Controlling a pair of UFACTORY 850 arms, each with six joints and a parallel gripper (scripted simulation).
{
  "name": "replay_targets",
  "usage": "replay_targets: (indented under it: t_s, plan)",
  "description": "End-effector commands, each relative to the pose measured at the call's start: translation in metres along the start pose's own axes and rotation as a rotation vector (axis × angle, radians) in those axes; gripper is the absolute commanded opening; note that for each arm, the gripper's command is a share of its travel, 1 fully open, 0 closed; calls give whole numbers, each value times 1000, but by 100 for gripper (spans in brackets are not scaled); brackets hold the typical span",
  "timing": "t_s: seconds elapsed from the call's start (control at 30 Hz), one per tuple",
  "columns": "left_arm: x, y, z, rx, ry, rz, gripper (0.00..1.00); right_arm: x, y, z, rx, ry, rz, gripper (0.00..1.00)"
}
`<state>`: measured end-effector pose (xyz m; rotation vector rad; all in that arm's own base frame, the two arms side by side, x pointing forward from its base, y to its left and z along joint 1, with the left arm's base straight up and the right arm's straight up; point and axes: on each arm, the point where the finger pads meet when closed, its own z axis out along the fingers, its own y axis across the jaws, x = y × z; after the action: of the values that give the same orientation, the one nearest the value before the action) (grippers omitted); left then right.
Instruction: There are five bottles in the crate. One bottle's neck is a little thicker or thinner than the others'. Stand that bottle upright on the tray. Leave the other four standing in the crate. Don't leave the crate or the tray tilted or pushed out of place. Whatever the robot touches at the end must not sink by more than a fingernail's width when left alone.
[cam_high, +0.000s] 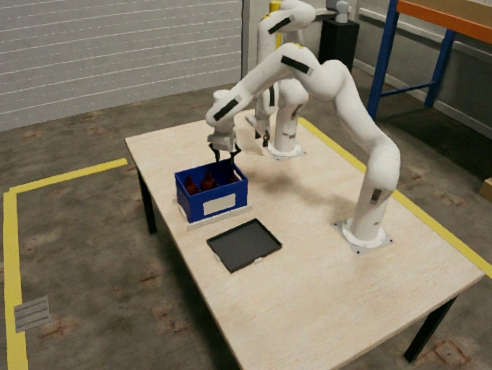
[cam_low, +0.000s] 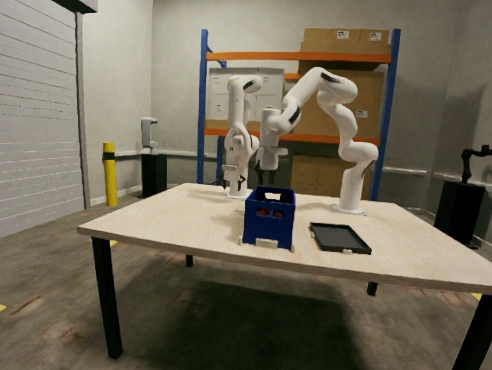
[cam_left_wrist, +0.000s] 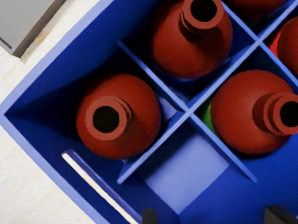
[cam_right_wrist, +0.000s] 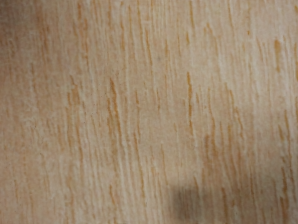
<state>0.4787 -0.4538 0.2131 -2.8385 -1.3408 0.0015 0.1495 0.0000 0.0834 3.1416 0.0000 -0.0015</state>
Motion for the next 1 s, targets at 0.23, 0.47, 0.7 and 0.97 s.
replay_targets:
  t_s: [0.23, 0.47, 0.7, 0.97]
  plan:
    - [0, 1, 9, -3, 0, 0, 66, 1, 0, 0, 0, 1, 0, 100]
    - [0, 1, 13, -3, 0, 0, 66, 1, 0, 0, 0, 1, 0, 100]
    - [0, 1, 14, -3, 0, 0, 66, 1, 0, 0, 0, 1, 0, 100]
    - [0, 1, 14, -3, 0, 0, 66, 1, 0, 0, 0, 1, 0, 100]
